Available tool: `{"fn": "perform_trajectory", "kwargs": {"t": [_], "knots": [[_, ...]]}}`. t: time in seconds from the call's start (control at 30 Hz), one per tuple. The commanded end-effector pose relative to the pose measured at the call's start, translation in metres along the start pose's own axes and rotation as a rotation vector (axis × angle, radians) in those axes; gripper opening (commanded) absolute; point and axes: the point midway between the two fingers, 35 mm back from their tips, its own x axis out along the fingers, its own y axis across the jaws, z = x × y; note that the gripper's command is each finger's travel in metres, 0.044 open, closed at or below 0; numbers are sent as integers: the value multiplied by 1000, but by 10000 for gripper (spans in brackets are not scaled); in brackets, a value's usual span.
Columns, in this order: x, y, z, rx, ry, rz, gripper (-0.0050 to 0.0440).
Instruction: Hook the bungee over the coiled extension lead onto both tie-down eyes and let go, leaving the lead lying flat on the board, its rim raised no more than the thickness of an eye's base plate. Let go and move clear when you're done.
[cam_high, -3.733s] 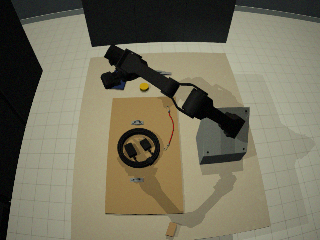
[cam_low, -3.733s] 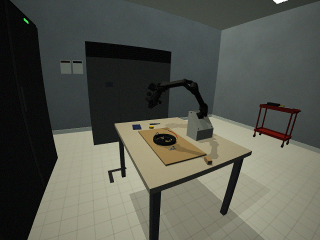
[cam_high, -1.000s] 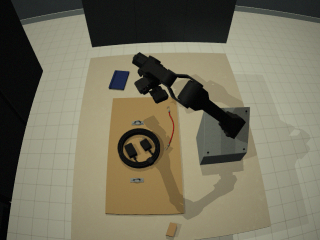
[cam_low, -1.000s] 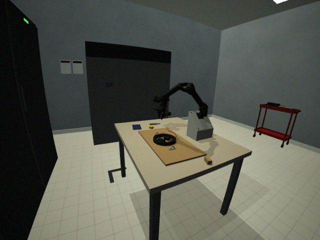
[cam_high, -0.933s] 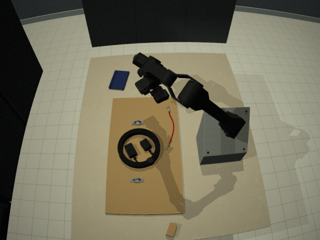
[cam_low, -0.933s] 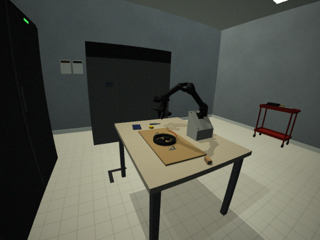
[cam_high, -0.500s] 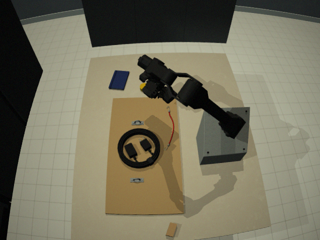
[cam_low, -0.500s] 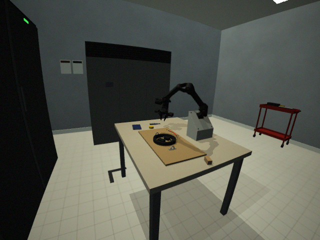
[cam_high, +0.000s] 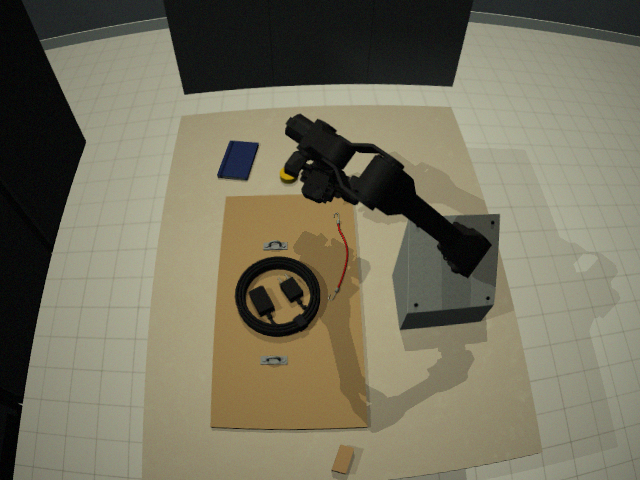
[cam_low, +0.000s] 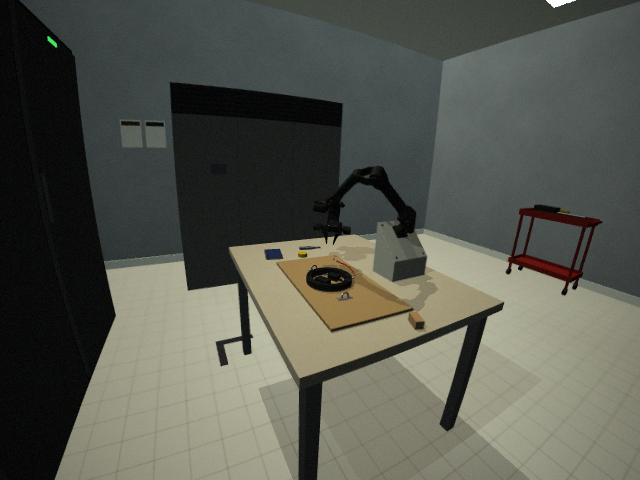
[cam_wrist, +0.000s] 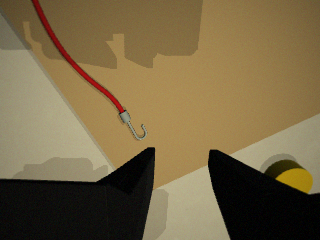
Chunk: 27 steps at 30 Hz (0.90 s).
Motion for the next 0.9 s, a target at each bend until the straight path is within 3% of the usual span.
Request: {"fn": "perform_trajectory", "kwargs": {"t": [0.0, 0.57, 0.87], "knots": [[0, 4, -2, -76, -10, 2, 150], [16, 33, -9, -395, -46, 53, 150], [18, 39, -9, -472, -54, 59, 150]]}}
